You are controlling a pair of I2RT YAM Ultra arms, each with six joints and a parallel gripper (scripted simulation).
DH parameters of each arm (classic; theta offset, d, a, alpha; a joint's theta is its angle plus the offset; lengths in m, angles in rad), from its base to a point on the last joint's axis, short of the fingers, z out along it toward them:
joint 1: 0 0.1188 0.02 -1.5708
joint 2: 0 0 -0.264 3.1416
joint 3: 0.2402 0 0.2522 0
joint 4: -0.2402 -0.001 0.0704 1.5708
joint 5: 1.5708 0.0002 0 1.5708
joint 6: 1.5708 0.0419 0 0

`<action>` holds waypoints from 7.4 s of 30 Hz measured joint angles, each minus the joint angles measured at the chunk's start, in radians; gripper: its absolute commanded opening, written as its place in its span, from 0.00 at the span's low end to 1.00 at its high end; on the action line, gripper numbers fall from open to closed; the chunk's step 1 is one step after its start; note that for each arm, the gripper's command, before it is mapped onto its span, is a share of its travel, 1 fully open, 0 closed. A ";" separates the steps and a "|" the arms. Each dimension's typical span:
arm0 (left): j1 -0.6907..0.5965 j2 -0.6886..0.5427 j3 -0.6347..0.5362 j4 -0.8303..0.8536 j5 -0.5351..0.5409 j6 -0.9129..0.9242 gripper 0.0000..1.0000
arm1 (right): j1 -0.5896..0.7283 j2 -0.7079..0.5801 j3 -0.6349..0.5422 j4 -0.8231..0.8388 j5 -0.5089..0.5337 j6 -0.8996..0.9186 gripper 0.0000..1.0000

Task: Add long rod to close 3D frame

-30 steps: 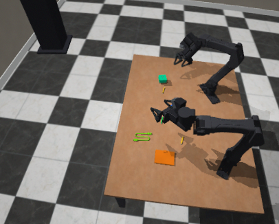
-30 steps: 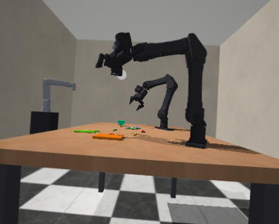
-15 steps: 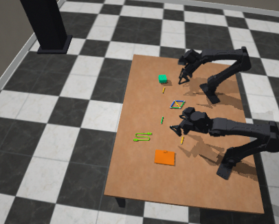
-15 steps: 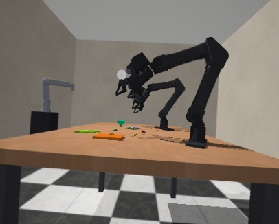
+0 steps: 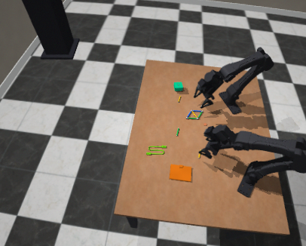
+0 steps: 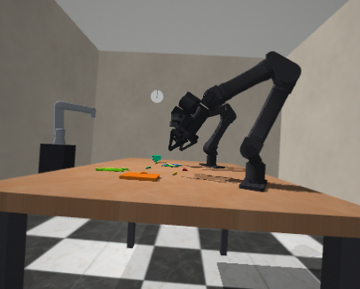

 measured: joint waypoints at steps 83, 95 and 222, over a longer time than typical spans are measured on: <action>-0.019 0.653 0.395 -0.365 -0.024 1.331 0.31 | 0.657 -0.710 -0.365 0.298 0.045 -0.044 1.00; -0.019 0.653 0.395 -0.357 -0.024 1.334 0.31 | 0.657 -0.710 -0.365 0.298 0.045 -0.044 1.00; -0.549 1.131 1.353 -0.865 -0.027 0.529 0.00 | 0.369 -0.677 0.687 -0.963 0.077 -0.032 1.00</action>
